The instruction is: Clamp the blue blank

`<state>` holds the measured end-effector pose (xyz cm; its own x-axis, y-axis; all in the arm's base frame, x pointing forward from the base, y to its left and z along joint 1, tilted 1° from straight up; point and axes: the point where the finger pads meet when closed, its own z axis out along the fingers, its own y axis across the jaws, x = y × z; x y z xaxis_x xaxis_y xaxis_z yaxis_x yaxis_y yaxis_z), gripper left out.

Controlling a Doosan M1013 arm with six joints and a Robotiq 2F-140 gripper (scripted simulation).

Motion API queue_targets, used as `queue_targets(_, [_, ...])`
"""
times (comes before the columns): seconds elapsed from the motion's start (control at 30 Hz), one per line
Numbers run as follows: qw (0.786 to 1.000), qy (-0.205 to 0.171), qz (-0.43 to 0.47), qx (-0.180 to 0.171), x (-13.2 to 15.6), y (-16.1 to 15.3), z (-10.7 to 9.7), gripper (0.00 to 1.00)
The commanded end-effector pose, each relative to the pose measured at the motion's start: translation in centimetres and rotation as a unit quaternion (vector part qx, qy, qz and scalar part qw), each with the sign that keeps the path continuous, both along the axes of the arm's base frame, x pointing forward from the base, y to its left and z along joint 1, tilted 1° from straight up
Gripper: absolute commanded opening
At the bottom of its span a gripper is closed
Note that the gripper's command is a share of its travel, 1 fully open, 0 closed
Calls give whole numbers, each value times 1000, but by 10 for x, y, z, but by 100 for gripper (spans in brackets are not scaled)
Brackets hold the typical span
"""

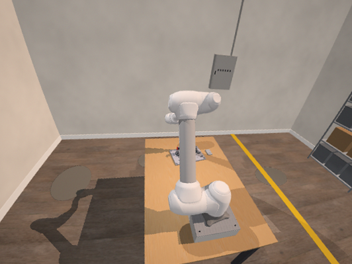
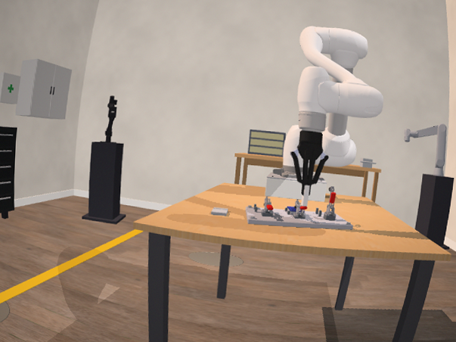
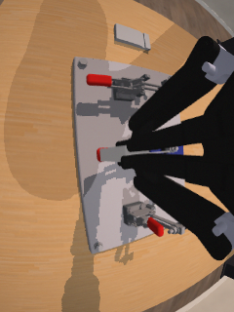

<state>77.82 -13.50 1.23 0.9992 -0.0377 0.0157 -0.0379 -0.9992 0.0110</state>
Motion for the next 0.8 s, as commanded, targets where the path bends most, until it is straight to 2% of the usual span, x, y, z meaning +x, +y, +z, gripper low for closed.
queue_targets(0.0, [1000, 0, 0, 0, 0, 0, -1, 0])
queue_targets(0.77, [1000, 0, 0, 0, 0, 0, -3, 0])
